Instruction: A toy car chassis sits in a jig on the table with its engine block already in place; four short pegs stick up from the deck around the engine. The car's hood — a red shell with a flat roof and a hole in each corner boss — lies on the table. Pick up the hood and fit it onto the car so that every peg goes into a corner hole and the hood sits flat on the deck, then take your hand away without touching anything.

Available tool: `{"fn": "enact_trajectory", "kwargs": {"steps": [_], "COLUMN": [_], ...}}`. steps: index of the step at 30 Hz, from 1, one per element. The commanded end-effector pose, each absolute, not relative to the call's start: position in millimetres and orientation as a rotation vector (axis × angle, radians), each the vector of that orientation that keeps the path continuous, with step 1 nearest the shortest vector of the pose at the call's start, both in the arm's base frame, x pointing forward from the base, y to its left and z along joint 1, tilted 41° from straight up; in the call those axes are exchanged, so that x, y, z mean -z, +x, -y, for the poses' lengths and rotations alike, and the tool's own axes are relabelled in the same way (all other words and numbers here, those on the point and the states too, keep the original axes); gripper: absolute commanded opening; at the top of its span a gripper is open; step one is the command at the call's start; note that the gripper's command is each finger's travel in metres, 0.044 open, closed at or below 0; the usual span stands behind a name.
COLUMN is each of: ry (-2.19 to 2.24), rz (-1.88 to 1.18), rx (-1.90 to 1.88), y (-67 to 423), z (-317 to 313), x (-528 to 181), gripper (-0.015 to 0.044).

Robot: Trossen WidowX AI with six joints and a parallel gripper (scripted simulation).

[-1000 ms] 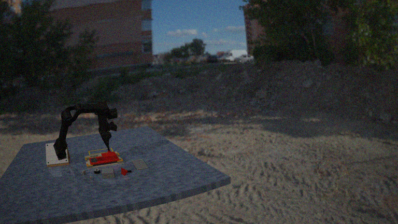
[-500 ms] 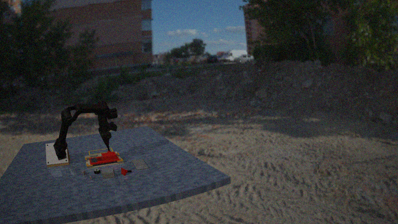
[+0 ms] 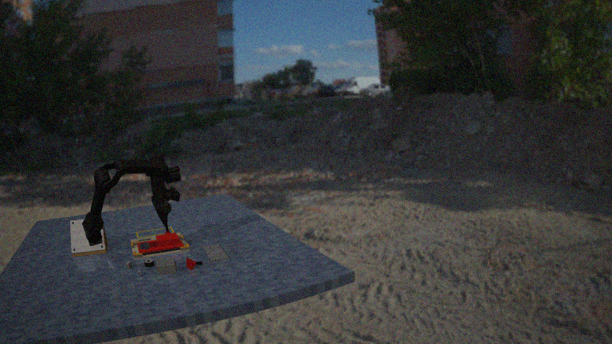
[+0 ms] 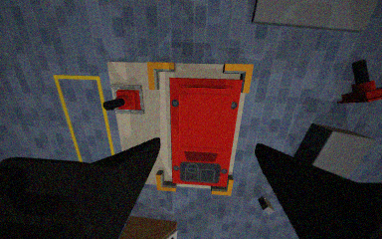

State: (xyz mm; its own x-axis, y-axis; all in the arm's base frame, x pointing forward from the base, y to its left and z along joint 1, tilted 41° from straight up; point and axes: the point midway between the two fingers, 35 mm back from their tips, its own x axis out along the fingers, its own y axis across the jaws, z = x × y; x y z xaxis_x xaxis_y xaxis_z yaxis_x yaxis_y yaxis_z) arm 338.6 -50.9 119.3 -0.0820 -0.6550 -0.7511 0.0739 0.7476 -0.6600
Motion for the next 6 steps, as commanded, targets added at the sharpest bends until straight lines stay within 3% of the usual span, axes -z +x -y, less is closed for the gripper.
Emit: {"fn": "enact_trajectory", "kwargs": {"steps": [1, 6], "ry": [-0.479, -0.479], "rz": [-1.548, -1.548], "rx": [0.647, 0.647], "y": [338.2, 338.2], "z": [50.3, 50.3], "x": [-118.8, -118.8], "gripper": [0.0440, 0.0440]}}
